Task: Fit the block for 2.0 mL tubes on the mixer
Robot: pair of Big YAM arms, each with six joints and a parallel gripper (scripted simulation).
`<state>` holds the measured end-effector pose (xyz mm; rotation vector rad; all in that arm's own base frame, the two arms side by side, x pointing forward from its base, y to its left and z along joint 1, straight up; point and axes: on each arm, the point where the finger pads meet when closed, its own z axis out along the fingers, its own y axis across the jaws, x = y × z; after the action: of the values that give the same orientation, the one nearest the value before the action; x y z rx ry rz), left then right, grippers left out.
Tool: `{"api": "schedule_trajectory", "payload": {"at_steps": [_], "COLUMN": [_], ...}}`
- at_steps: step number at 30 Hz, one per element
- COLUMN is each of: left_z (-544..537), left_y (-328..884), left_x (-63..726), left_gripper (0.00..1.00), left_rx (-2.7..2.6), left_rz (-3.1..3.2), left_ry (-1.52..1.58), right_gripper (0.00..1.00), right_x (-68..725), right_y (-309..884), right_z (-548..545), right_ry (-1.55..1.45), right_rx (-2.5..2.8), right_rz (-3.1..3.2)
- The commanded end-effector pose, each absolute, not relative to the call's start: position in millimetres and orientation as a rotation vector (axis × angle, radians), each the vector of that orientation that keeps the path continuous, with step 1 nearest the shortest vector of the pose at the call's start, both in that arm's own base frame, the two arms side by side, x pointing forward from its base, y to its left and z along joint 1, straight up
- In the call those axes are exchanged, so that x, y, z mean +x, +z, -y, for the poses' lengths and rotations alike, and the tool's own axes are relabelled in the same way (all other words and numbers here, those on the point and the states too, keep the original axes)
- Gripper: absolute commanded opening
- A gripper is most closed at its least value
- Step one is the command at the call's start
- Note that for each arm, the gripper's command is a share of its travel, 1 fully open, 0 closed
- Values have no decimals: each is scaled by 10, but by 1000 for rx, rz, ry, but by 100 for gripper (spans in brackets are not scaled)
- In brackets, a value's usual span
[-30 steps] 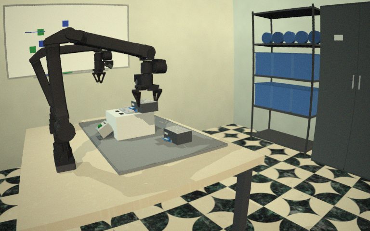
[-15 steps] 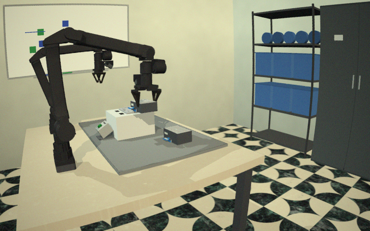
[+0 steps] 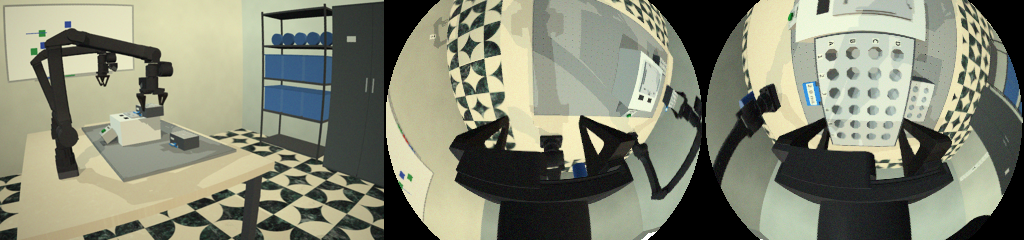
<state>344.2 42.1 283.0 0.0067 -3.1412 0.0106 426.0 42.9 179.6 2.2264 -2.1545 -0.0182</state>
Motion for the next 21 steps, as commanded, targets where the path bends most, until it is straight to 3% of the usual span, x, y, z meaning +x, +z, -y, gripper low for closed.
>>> {"api": "schedule_trajectory", "payload": {"at_steps": [1, 21], "left_z": [-409, -407], "left_y": [3088, 3036], "left_x": [3598, 3568], "left_gripper": [100, 100], "left_rx": [7, 7], "left_rz": [3214, 3202], "left_ry": [0, 1], "right_gripper": [0, 0], "right_x": [4593, 4588], "right_y": [2243, 2278], "right_z": [-530, -427], "right_ry": [103, 91], "right_rx": [2323, 2290], "right_rz": [2197, 2221]}}
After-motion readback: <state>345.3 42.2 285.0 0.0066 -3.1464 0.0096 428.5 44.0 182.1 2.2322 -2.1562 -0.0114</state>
